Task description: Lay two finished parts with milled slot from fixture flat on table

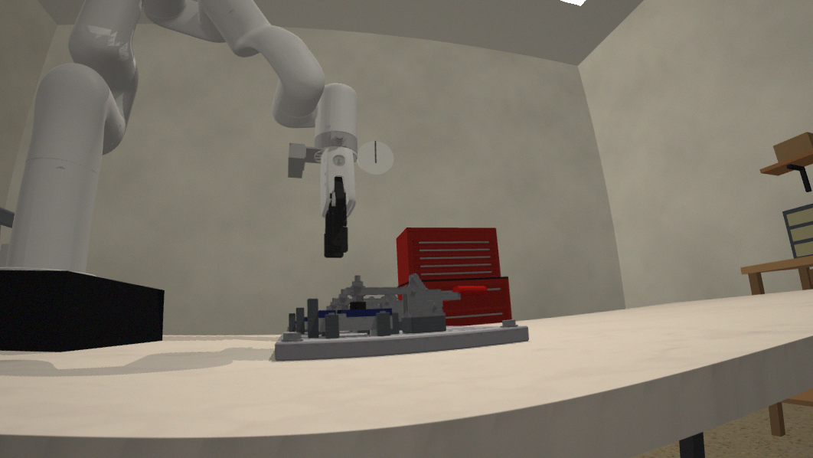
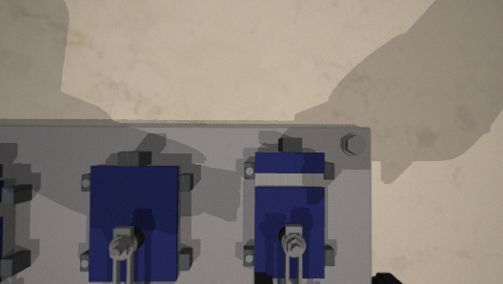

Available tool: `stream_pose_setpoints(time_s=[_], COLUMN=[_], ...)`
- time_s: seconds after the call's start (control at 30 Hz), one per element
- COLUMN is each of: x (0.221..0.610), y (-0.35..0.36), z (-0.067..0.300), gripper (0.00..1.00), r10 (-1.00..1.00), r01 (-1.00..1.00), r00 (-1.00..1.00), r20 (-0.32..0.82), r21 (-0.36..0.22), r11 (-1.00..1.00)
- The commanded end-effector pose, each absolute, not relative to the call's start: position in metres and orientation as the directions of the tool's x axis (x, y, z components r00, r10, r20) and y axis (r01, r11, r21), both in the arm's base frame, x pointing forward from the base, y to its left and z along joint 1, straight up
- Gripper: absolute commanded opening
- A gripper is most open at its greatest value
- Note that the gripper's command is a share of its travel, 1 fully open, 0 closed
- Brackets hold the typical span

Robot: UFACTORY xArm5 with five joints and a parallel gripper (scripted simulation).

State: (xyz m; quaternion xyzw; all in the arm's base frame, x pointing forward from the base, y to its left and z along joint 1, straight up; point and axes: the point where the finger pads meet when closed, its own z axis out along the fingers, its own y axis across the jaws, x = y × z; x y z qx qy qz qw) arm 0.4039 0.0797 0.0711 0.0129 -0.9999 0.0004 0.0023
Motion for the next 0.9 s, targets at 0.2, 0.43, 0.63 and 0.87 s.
stream_pose_setpoints(time_s=[0.2,0.43,0.63,0.87], x=[0.465,0.507,0.520,0.524], y=[0.082,0.083,0.083,0.083], z=[0.072,0.072,0.072,0.071], gripper=[0.48,0.48,0.48,0.48], r10=[-0.026,-0.026,-0.026,-0.026], r01=[-0.026,-0.026,-0.026,-0.026], r00=[-1.000,-1.000,-1.000,-1.000], r20=[0.003,0.003,0.003,0.003], r21=[0.000,0.000,0.000,0.000], r11=[1.000,1.000,1.000,1.000])
